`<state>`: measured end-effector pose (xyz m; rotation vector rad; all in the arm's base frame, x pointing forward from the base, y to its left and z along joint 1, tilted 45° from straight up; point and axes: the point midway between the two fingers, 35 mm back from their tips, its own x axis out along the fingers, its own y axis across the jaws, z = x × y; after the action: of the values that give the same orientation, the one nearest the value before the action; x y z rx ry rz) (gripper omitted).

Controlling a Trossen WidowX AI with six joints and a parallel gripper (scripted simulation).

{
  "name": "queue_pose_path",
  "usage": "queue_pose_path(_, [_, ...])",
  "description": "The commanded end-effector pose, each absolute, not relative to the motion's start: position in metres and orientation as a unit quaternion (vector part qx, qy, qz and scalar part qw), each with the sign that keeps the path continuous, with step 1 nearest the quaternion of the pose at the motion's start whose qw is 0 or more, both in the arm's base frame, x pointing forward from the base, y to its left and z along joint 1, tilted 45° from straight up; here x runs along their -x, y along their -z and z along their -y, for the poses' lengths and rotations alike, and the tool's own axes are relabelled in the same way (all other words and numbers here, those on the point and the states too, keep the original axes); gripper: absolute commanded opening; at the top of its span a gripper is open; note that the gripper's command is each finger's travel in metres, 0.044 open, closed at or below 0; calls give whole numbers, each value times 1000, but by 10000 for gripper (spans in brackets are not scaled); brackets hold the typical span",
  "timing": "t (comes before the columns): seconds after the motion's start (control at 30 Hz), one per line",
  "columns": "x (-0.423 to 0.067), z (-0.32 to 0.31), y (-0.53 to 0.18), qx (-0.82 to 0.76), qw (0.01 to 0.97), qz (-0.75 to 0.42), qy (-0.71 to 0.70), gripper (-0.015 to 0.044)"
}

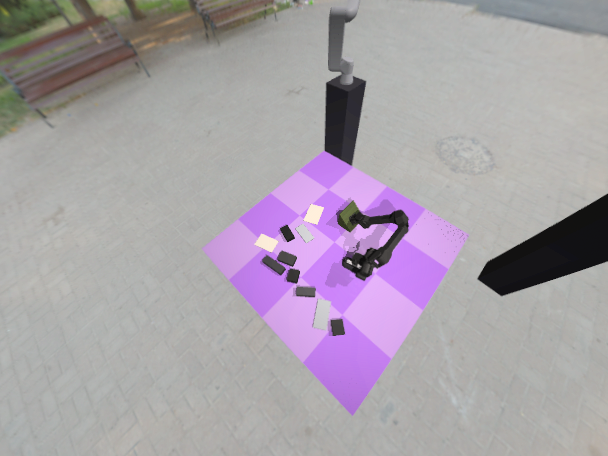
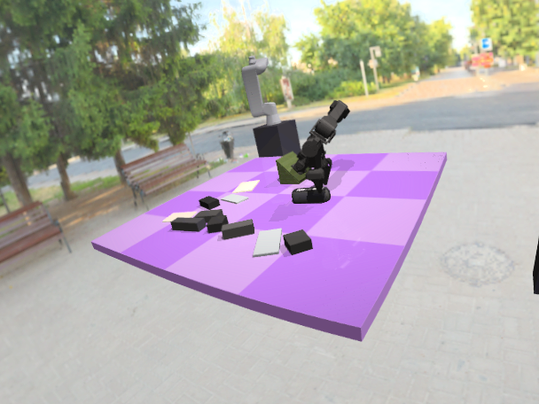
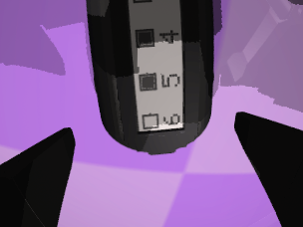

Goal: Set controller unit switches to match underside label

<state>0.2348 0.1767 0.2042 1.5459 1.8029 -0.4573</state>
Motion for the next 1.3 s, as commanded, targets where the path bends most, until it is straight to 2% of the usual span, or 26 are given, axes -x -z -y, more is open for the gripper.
queue_pose_path(0.0, [-234, -180, -199, -598, 353, -697, 179, 440])
queue_pose_path(0.43, [-232, -193, -187, -599, 352, -697, 177, 440])
queue_pose_path(0.57, [-232, -193, -187, -599, 352, -697, 177, 335])
queue_pose_path(0.6, [-232, -193, -187, -599, 352, -697, 177, 328])
queue_pose_path(1.27, [-232, -190, -189, -599, 352, -697, 177, 336])
